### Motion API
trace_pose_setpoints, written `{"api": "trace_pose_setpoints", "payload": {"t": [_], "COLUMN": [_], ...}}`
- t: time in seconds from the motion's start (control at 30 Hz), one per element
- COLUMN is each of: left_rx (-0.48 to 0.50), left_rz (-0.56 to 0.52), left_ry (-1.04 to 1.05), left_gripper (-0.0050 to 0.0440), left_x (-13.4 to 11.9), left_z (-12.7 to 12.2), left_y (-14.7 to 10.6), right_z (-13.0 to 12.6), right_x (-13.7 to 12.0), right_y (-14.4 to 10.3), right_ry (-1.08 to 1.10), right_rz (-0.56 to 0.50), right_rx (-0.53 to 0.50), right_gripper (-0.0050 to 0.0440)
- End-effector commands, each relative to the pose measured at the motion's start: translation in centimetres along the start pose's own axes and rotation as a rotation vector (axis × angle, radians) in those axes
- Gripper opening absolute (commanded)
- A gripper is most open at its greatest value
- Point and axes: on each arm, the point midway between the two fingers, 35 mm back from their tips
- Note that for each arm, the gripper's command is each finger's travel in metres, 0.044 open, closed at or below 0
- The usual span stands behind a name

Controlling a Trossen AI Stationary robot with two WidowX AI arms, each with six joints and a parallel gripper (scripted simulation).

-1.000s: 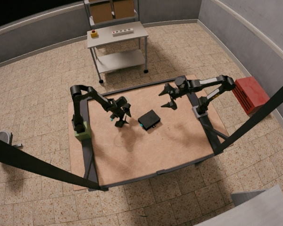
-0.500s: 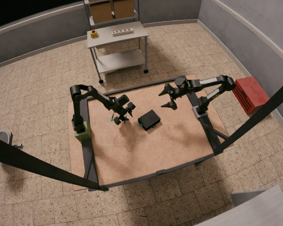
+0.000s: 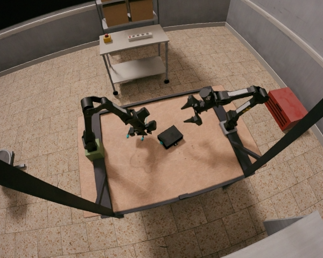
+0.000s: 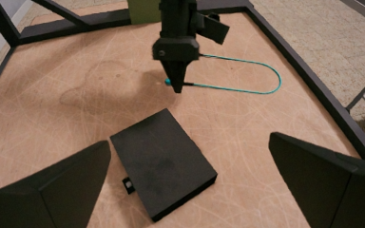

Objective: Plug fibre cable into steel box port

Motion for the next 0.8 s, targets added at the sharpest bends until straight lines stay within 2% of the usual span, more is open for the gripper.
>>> {"api": "trace_pose_setpoints", "payload": {"t": [0.0,0.37,0.43,0.77], "left_rx": [0.024,0.084,0.084,0.143], "left_rz": [-0.008,0.0,0.0,0.036], "left_ry": [0.223,0.722,0.722,1.212], "left_gripper": [0.0146,0.0146,0.0146,0.0146], "left_x": [0.03,-0.02,-0.02,-0.1], "left_z": [-0.52,-0.56,-0.56,-0.59], "left_y": [-0.01,-0.03,-0.03,-0.15], "right_z": [-0.08,-0.08,-0.08,-0.08], "right_x": [0.68,0.68,0.68,0.68], "right_y": [-0.33,-0.33,-0.33,-0.33], "right_ry": [-0.003,-0.003,-0.003,-0.003], "right_rz": [-0.019,-0.019,-0.019,-0.019], "right_rx": [-0.002,-0.002,-0.002,-0.002], "right_gripper": [0.044,0.044,0.044,0.044]}}
Point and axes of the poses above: on each arm, the point midway between the two fingers, 35 mm back from their tips, its own y axis out along the fingers, its own z axis across the jaws, x = y × z, and after that the axes turned 12 degrees about -y, right-handed
